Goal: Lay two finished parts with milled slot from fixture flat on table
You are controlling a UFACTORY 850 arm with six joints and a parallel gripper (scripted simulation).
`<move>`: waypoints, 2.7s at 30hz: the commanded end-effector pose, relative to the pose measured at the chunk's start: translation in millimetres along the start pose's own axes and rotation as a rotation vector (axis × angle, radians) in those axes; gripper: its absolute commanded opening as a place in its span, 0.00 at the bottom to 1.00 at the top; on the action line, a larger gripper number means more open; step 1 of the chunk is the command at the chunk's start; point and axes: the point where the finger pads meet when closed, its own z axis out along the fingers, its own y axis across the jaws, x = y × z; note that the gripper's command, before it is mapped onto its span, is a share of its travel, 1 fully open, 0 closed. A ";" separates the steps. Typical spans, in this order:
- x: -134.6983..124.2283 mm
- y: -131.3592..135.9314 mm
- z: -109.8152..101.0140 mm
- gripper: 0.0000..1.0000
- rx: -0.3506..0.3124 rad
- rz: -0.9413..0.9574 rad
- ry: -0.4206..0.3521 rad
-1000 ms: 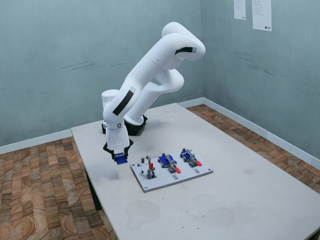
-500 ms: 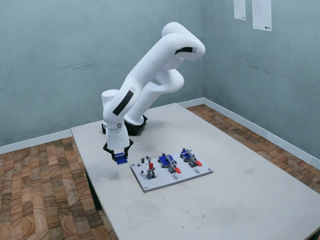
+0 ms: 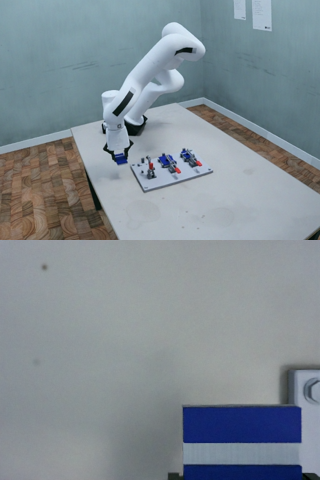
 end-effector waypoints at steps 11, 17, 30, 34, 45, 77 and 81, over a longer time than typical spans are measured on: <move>-0.7 -0.5 22.8 0.00 0.001 0.000 -0.001; -0.7 -0.5 32.7 0.00 0.001 0.000 -0.001; -0.7 -0.6 59.6 0.00 0.001 0.000 -0.001; -0.7 -0.6 67.2 0.00 0.001 0.000 -0.001; -0.7 -0.6 78.2 0.00 0.001 0.000 -0.001; -0.7 -0.6 79.0 0.00 0.001 0.000 -0.001; -0.7 -0.6 79.1 0.00 0.001 0.000 -0.001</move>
